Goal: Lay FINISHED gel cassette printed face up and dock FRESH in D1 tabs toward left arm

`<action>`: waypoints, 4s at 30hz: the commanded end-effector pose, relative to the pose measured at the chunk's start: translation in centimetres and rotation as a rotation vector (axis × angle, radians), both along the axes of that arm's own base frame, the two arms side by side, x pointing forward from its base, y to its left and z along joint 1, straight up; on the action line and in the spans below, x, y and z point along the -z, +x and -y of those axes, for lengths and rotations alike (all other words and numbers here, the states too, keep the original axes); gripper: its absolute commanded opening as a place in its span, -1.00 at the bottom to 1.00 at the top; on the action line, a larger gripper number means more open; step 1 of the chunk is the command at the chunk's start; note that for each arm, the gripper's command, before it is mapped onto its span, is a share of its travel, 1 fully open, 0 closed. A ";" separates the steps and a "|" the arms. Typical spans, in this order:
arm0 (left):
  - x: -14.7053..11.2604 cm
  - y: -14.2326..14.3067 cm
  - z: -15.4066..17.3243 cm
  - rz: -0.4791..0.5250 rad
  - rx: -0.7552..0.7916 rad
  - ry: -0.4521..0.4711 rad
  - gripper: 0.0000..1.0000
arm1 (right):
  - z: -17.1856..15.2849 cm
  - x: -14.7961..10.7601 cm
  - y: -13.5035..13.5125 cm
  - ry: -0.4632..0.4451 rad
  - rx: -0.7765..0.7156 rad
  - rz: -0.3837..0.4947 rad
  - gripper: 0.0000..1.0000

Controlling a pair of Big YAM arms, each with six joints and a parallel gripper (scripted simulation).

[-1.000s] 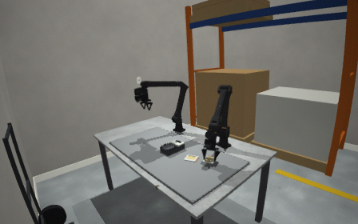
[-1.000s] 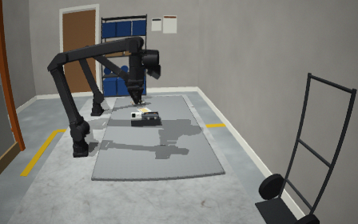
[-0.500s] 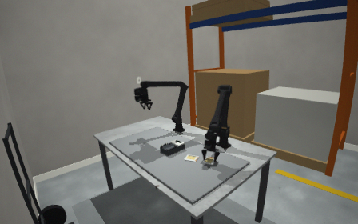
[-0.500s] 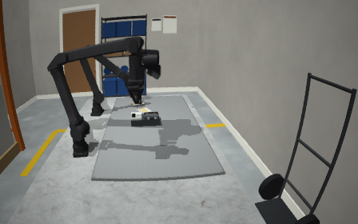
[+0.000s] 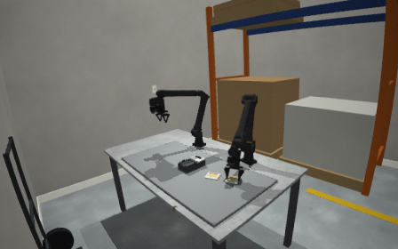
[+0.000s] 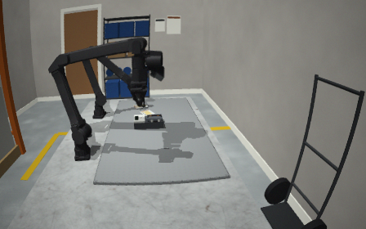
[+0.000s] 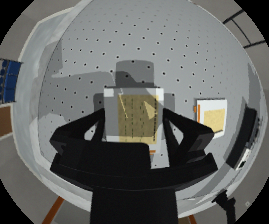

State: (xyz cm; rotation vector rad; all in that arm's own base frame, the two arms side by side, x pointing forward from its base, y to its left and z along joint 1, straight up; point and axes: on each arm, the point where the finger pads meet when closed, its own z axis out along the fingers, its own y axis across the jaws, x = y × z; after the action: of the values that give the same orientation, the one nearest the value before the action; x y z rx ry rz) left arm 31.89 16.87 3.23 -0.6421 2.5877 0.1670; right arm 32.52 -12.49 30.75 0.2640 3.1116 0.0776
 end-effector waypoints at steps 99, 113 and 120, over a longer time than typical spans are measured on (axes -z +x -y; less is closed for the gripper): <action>-0.3 -0.1 0.1 0.006 0.000 0.003 0.96 | 0.5 -1.8 1.0 -0.005 -0.006 0.018 1.00; -0.3 -0.1 0.1 0.006 0.000 0.003 0.96 | 0.5 -1.8 1.0 -0.005 -0.006 0.018 1.00; -0.6 -0.3 0.2 0.004 0.000 0.002 0.96 | 0.5 -1.8 1.0 -0.005 -0.006 0.018 1.00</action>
State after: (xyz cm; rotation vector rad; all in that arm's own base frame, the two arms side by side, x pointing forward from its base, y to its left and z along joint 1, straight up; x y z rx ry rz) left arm 31.49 16.66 3.31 -0.6422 2.5887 0.1661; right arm 32.52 -12.49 30.75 0.2640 3.1116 0.0776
